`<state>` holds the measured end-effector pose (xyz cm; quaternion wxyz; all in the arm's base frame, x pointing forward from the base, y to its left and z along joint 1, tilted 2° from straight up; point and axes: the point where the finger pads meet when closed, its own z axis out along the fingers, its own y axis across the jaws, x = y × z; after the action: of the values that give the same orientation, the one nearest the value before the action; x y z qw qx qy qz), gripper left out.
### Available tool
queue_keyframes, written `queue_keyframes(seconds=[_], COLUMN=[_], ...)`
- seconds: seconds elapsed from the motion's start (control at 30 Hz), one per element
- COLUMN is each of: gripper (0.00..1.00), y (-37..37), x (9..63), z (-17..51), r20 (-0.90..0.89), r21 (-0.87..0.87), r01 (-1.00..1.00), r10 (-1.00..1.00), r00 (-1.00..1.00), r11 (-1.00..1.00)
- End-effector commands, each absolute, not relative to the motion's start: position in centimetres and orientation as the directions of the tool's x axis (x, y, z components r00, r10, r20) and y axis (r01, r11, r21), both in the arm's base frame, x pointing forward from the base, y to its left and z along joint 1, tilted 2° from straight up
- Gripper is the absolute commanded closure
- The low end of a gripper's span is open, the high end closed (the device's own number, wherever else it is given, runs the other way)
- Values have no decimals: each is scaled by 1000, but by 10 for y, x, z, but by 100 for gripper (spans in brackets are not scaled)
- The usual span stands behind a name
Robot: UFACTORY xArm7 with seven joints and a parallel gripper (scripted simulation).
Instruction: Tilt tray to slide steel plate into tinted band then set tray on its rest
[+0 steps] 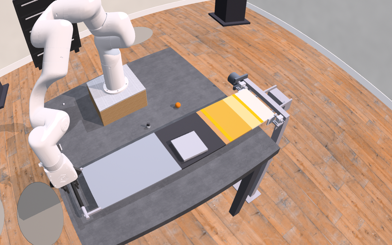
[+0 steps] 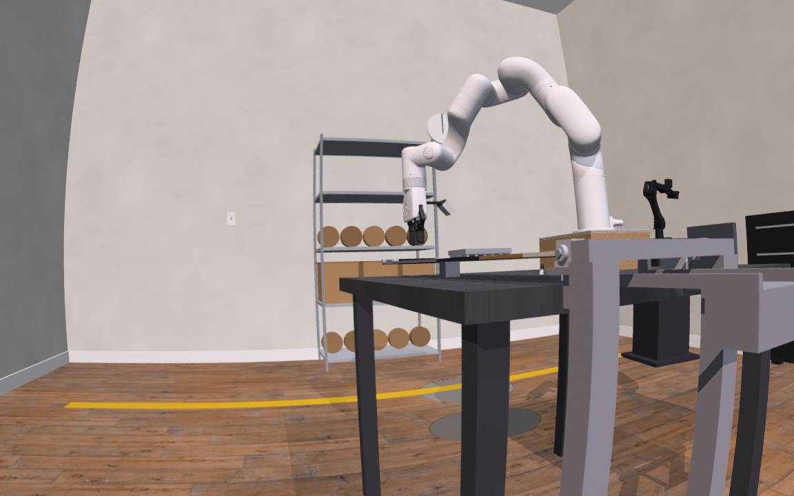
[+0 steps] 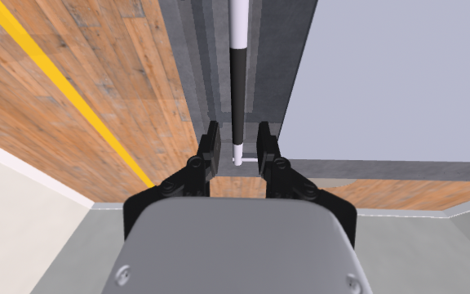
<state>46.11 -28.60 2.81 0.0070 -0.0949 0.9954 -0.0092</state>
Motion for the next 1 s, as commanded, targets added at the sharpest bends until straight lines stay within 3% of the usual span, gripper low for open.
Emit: queue_keyframes(seconds=[0.0, 0.97], gripper=[60, 60], y=[-287, -288], x=[463, 463], z=[24, -3], r20=[-16, -16], r21=[-23, -23], r01=[-189, -189], r10=[-189, -189], r00=[-982, -982], r11=[982, 982])
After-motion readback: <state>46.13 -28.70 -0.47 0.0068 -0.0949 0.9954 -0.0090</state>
